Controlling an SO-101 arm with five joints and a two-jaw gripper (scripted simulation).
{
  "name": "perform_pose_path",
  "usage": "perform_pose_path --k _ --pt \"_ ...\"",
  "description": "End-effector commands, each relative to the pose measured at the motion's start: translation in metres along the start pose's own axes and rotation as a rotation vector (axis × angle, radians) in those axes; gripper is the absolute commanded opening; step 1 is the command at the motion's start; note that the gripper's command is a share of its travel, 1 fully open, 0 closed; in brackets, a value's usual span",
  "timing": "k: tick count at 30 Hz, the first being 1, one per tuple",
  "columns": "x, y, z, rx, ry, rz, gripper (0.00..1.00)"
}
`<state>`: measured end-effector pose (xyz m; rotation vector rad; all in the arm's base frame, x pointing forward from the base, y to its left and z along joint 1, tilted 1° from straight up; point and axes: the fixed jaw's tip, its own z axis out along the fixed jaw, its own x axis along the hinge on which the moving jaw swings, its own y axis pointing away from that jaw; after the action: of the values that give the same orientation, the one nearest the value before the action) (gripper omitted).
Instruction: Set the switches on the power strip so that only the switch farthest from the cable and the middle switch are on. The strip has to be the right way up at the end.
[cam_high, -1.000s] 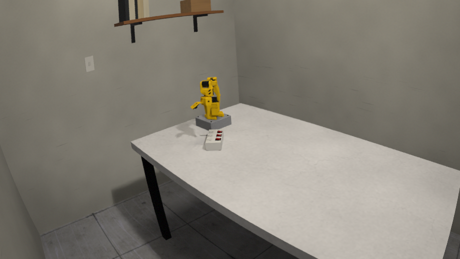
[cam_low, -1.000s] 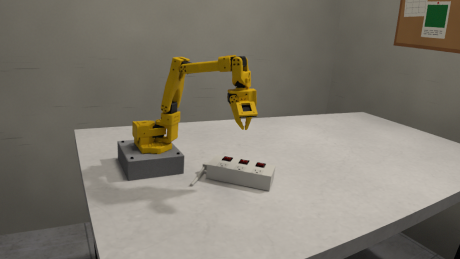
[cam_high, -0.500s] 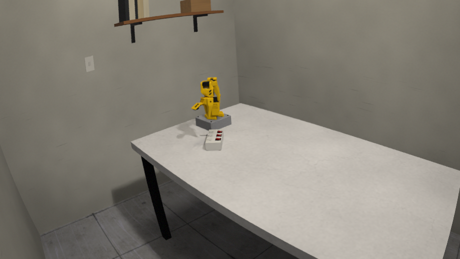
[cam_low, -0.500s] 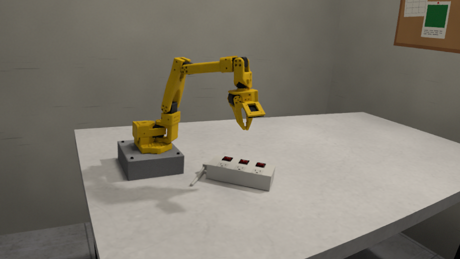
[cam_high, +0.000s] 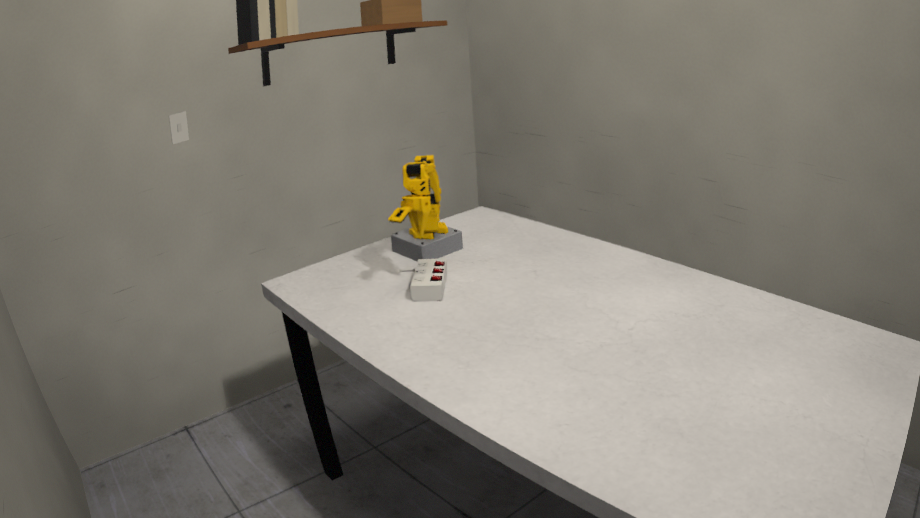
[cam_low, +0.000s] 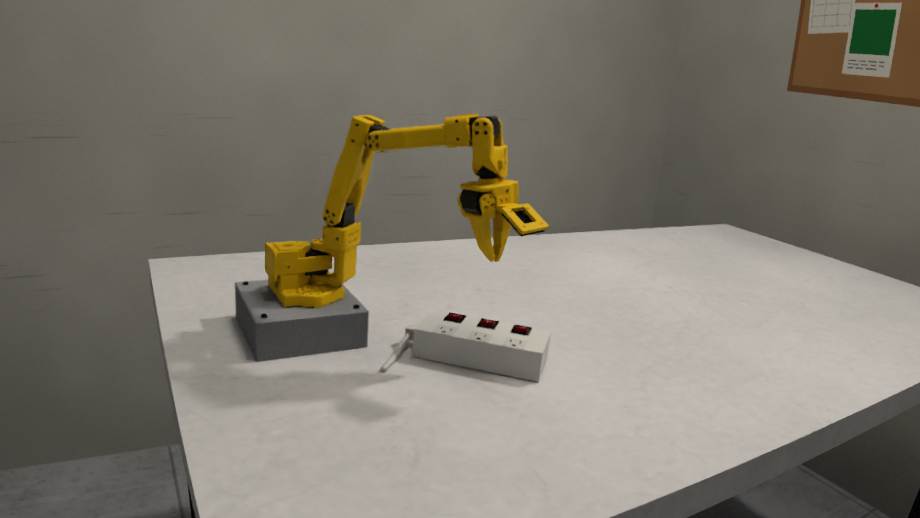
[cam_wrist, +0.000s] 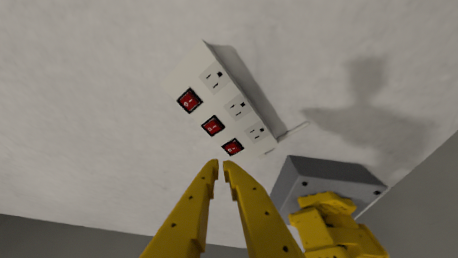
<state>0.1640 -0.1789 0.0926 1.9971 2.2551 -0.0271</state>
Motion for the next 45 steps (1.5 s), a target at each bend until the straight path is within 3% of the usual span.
perform_pose_path --k 1,13,28,30,45 --pt "0.001 0.004 0.003 0.003 0.01 -0.11 0.0" --pt "0.004 0.01 0.006 -0.001 0.013 -0.43 0.0" --pt "0.009 0.02 0.012 -0.01 0.015 -1.0 0.0" --pt "0.009 0.02 0.012 -0.01 0.015 -1.0 0.0" --pt "0.013 0.029 0.02 -0.022 0.014 -1.652 0.0"
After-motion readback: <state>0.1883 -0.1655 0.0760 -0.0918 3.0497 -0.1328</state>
